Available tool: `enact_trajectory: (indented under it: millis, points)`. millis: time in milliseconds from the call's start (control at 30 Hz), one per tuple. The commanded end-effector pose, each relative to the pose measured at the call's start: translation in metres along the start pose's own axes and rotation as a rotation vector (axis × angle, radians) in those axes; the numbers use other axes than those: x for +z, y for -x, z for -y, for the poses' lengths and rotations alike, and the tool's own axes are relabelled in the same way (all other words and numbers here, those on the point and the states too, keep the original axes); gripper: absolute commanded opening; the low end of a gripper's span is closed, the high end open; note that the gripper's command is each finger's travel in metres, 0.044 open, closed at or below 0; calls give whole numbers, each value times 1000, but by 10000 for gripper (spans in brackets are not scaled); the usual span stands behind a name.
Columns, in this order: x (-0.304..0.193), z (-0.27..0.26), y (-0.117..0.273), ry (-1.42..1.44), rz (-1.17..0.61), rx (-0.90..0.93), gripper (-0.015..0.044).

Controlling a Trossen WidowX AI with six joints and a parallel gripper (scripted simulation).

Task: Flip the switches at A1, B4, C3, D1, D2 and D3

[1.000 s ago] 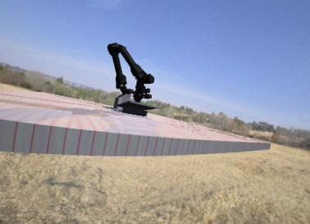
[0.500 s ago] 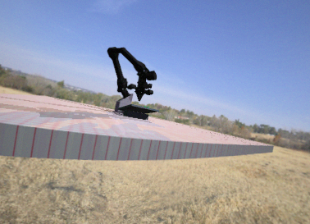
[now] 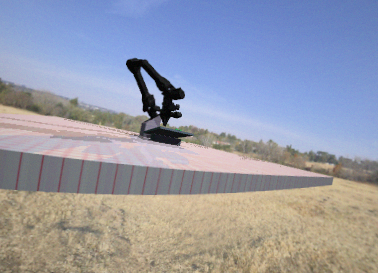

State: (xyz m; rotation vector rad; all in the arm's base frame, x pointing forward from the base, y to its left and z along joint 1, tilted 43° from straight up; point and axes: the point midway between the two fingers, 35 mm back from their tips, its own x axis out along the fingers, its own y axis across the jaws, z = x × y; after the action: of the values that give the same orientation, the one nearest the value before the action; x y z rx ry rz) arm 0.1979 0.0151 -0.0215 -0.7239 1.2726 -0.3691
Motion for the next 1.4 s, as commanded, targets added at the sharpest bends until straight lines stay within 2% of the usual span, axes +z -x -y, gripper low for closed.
enact_trajectory:
  millis: [0, 700, 1367]
  points:
    - [-2, 1, -8, 11, 5, -9, 0]
    - [-3, 1, -32, 11, 5, -11, 0]
    - [-3, 1, -32, 11, 5, -11, 0]
